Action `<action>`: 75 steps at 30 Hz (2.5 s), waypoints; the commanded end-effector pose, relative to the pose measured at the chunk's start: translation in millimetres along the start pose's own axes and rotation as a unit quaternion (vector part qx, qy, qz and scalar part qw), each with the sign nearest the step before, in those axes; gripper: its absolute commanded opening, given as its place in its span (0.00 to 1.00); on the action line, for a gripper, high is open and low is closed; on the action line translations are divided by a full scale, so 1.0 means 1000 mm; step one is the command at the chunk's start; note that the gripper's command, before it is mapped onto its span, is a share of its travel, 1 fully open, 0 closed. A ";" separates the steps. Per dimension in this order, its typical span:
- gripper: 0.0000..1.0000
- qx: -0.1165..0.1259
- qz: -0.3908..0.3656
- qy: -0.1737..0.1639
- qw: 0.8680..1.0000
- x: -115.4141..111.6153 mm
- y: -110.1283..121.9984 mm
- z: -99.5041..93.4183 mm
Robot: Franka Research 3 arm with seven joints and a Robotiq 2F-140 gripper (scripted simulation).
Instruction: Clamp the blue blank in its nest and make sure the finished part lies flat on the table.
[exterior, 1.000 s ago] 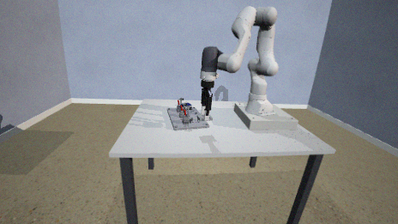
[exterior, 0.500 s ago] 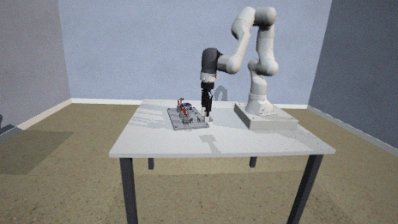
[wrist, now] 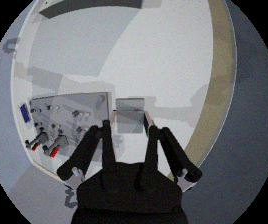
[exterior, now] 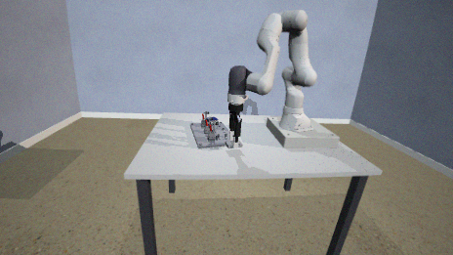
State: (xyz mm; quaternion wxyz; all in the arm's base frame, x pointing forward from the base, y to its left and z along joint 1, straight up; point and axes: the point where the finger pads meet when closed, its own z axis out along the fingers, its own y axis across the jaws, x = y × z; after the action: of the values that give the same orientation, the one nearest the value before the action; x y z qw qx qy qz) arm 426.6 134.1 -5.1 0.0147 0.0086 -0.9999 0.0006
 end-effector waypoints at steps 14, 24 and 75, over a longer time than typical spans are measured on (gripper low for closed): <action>0.00 -0.003 0.009 -0.015 1.000 -0.011 0.004 0.022; 0.00 -0.003 0.009 -0.015 1.000 -0.011 0.004 0.022; 0.00 -0.003 0.008 -0.015 1.000 -0.013 0.004 0.021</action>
State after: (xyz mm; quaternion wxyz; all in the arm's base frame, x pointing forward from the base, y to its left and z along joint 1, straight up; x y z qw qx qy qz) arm 437.6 138.0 -27.2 0.0007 0.0028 -1.0000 -0.0025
